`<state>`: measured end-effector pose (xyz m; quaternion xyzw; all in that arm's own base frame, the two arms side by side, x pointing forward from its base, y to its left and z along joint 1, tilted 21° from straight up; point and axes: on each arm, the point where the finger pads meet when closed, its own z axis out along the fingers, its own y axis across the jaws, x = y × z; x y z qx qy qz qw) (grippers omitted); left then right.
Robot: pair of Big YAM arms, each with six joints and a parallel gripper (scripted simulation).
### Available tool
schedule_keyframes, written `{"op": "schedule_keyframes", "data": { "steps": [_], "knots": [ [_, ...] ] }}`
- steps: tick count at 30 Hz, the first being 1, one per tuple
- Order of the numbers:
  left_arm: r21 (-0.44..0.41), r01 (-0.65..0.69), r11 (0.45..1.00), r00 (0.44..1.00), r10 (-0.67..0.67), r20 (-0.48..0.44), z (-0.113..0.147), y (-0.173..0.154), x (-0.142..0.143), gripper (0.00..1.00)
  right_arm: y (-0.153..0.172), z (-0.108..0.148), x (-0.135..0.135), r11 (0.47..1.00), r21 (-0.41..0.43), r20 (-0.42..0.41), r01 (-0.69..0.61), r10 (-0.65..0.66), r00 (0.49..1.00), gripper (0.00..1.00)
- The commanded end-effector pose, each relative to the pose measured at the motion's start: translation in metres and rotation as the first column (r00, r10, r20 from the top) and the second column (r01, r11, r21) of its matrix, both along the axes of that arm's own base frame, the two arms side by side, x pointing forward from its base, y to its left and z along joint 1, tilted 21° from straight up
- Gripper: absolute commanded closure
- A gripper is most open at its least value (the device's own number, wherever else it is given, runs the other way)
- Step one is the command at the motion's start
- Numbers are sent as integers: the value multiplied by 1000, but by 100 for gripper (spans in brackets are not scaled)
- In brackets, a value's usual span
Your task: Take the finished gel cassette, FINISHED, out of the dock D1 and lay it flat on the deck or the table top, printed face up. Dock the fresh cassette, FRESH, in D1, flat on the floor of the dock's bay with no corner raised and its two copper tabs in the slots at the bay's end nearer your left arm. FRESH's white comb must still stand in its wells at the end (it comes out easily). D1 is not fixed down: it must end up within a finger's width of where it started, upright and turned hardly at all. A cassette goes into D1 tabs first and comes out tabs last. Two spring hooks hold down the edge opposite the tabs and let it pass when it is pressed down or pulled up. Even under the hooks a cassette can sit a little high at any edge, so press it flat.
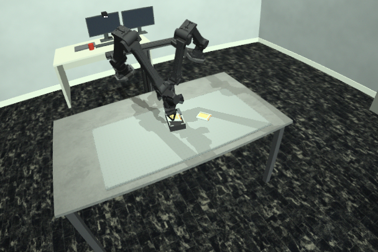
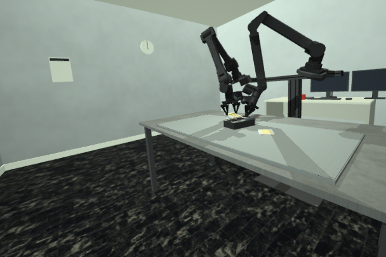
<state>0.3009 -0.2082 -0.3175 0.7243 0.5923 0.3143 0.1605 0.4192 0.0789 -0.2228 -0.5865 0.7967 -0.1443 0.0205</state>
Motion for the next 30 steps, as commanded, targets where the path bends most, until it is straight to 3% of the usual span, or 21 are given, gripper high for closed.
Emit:
{"op": "schedule_keyframes", "data": {
  "steps": [1, 30],
  "knots": [
    [100, -42, 994, 994, 52, -100, -48, 60, -23, 100, -1, 10, 3, 1000, 3, 6, 1, -1, 1000, 100],
    [100, -42, 994, 994, 52, -100, -48, 60, -23, 100, 2, 14, 0, 1000, 3, 8, -1, 1, 1000, 100]
  ]
}}
